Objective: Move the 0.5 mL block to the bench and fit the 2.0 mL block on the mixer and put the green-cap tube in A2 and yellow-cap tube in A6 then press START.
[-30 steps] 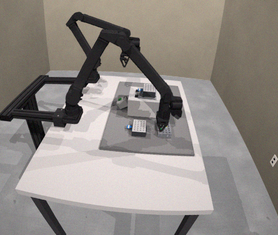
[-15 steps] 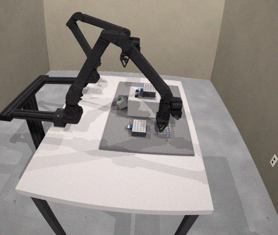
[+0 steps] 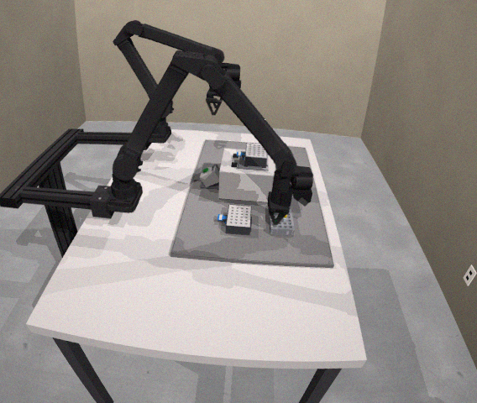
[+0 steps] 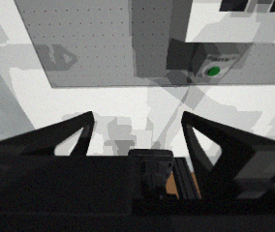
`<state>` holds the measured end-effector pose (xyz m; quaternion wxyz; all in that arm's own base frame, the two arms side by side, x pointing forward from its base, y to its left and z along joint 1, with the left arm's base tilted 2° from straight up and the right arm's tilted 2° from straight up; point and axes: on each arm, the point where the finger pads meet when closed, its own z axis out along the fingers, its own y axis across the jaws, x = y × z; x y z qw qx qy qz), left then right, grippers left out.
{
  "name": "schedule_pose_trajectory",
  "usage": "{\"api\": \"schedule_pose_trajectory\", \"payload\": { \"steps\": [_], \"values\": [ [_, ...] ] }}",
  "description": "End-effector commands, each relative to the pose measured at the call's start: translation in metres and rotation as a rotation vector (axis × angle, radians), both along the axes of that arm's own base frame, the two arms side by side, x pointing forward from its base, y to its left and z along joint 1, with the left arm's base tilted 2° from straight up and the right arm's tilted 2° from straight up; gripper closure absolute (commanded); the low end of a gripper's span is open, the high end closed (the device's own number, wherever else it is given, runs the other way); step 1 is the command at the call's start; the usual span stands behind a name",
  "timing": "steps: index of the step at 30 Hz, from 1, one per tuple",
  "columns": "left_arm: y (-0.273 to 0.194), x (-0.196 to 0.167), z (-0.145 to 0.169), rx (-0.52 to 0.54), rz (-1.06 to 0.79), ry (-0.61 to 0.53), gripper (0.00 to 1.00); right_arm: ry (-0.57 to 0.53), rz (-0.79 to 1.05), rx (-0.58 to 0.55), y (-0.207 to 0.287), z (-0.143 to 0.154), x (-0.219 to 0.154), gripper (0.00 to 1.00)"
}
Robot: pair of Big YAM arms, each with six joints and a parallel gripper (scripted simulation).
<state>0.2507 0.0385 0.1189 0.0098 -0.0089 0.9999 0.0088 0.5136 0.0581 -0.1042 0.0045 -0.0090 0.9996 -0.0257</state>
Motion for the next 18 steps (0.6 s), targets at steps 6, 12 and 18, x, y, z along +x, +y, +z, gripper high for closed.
{"api": "schedule_pose_trajectory", "payload": {
  "steps": [6,12,18],
  "values": [
    [0.0026,0.0046,0.0028,0.003,0.012,-0.018,0.00,0.000,0.009,0.000,0.0017,-0.0008,0.0005,0.91],
    [0.0023,0.0030,0.0008,0.002,0.012,-0.013,0.00,0.000,0.009,0.000,0.0017,-0.0008,0.0005,0.91],
    [0.0025,0.0042,0.0018,0.003,0.013,-0.015,0.00,0.000,0.009,0.000,0.0017,-0.0008,0.0005,0.91]
  ]
}}
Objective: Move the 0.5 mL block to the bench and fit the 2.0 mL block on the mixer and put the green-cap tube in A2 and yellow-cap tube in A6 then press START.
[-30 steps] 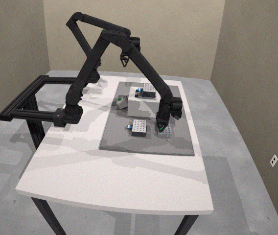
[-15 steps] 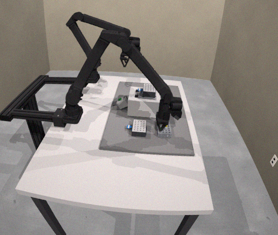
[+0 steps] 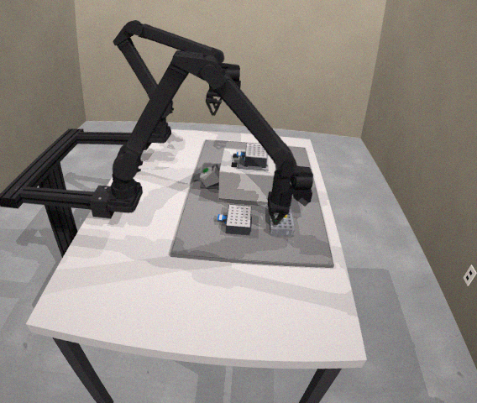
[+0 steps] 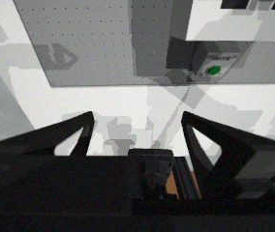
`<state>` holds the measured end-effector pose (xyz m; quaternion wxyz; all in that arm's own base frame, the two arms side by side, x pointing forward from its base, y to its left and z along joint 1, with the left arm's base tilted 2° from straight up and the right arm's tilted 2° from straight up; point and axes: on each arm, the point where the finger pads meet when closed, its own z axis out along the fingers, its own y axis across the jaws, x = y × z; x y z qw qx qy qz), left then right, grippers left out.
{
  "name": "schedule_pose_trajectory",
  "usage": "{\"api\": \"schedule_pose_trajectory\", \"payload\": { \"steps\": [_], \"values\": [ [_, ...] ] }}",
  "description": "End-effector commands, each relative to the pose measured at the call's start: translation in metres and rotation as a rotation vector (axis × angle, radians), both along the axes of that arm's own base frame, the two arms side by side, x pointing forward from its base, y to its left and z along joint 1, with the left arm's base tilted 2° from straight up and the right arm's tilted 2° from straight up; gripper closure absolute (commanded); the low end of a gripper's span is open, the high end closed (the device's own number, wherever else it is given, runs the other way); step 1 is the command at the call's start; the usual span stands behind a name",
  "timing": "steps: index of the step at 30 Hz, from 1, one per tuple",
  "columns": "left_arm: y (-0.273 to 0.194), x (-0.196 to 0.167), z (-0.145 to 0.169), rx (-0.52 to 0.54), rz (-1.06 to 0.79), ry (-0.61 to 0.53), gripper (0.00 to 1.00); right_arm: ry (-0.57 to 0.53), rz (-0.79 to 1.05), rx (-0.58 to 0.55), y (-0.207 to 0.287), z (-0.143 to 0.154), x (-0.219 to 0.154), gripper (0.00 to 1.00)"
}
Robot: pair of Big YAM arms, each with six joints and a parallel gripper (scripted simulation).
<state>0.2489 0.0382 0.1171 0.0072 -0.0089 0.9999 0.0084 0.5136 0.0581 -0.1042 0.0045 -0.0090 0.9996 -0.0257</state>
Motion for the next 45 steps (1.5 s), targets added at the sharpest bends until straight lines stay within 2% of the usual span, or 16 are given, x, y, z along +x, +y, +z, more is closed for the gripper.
{"api": "schedule_pose_trajectory", "payload": {
  "steps": [1,27,39,45],
  "values": [
    [0.003,0.008,0.005,0.004,0.013,-0.025,0.00,0.000,0.009,0.000,0.002,-0.001,0.001,0.91],
    [0.006,0.029,0.026,0.013,0.014,-0.081,0.00,-0.016,0.009,0.003,0.003,0.021,0.004,0.91],
    [0.006,0.031,0.029,0.014,0.014,-0.088,0.00,-0.019,0.008,0.004,0.004,0.026,0.004,0.91],
    [0.005,0.022,0.020,0.010,0.013,-0.058,0.00,-0.021,0.008,0.005,0.004,0.031,0.006,0.91]
  ]
}}
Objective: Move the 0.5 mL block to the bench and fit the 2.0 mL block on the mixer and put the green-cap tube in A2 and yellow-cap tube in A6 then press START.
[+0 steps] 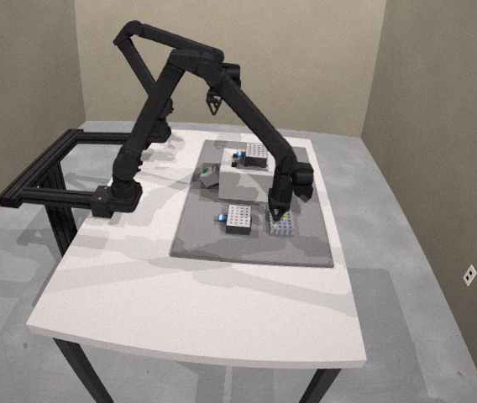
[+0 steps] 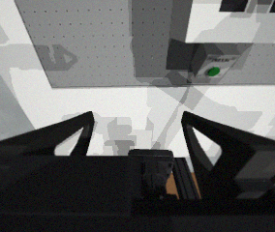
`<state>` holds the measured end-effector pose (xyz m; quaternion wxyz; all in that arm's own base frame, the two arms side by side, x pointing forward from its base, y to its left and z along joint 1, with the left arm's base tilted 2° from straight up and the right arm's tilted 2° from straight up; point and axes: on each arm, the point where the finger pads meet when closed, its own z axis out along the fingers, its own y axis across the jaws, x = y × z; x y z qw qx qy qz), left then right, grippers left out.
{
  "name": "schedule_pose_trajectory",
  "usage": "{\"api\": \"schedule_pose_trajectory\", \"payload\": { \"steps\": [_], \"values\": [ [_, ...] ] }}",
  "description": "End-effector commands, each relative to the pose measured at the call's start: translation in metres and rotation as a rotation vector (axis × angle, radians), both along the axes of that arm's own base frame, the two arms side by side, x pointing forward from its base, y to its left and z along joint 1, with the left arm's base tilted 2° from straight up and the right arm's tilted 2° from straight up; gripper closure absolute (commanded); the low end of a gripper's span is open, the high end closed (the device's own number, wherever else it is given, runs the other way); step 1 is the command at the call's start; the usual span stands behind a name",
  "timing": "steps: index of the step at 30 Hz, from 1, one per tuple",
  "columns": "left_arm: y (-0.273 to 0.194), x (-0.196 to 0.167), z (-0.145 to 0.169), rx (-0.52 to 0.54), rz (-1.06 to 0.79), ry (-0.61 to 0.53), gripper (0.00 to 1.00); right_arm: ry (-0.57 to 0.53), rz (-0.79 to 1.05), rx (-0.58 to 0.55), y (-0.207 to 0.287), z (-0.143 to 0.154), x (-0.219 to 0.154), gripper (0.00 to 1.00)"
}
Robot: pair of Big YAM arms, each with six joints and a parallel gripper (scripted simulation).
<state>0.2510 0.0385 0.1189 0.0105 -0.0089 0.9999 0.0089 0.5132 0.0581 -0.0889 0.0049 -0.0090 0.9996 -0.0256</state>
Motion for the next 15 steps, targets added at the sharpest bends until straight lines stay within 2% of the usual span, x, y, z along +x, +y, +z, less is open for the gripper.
{"api": "schedule_pose_trajectory", "payload": {
  "steps": [1,11,15],
  "values": [
    [0.005,0.020,0.018,0.009,0.013,-0.051,0.00,-0.020,0.008,0.004,0.004,0.015,0.006,0.91],
    [0.002,0.003,0.003,0.002,0.013,0.000,0.00,-0.022,0.004,0.005,0.007,0.009,0.019,0.91],
    [0.002,0.002,0.001,0.001,0.013,0.004,0.00,-0.015,-0.006,0.005,0.006,0.012,0.012,0.91]
  ]
}}
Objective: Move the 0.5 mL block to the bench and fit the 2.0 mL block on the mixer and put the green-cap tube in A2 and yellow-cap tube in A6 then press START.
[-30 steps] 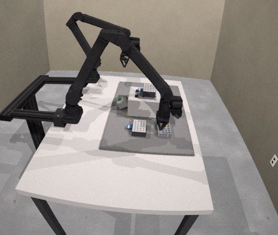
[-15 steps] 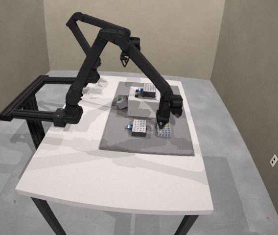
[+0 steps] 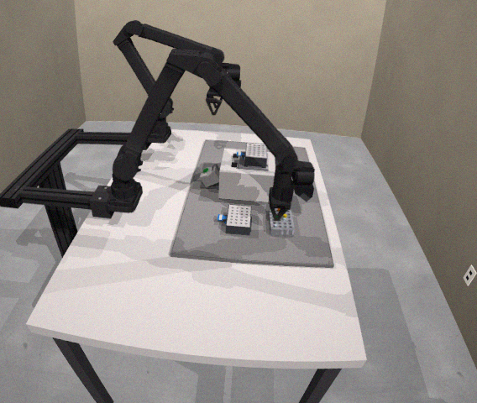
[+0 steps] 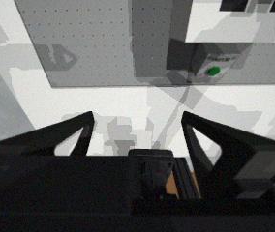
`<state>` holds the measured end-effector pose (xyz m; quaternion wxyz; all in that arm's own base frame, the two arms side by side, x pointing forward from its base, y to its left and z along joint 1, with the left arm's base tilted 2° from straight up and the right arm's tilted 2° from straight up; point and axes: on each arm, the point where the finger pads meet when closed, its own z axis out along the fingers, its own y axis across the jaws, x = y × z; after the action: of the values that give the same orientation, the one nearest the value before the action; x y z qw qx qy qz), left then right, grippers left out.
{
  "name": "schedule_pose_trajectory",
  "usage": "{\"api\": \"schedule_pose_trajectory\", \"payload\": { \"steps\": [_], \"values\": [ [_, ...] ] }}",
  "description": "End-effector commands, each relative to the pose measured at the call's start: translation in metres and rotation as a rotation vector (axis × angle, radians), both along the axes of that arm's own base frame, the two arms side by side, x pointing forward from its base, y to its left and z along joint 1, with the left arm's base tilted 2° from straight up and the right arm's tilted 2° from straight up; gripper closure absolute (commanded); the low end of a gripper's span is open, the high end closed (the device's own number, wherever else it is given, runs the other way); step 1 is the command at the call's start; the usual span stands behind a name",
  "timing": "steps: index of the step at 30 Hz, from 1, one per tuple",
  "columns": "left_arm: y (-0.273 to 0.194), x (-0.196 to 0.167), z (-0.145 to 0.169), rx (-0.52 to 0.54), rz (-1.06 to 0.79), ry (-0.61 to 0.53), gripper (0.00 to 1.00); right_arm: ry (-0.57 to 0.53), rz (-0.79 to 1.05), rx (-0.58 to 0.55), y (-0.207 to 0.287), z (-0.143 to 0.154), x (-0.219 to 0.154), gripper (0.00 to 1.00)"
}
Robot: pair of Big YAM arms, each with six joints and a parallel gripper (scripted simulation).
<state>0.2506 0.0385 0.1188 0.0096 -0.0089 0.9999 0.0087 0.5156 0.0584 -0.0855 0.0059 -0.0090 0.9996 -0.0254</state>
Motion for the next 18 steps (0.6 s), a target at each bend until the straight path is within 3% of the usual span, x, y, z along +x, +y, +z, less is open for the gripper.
{"api": "schedule_pose_trajectory", "payload": {
  "steps": [1,18],
  "values": [
    [0.0015,0.0016,0.0010,0.001,0.013,0.003,0.00,-0.014,-0.007,0.004,0.0058,0.0094,0.0088,0.91],
    [0.0021,0.0072,0.0059,0.003,0.012,-0.011,0.00,-0.013,-0.004,0.004,0.0073,0.0143,0.0025,0.91]
  ]
}}
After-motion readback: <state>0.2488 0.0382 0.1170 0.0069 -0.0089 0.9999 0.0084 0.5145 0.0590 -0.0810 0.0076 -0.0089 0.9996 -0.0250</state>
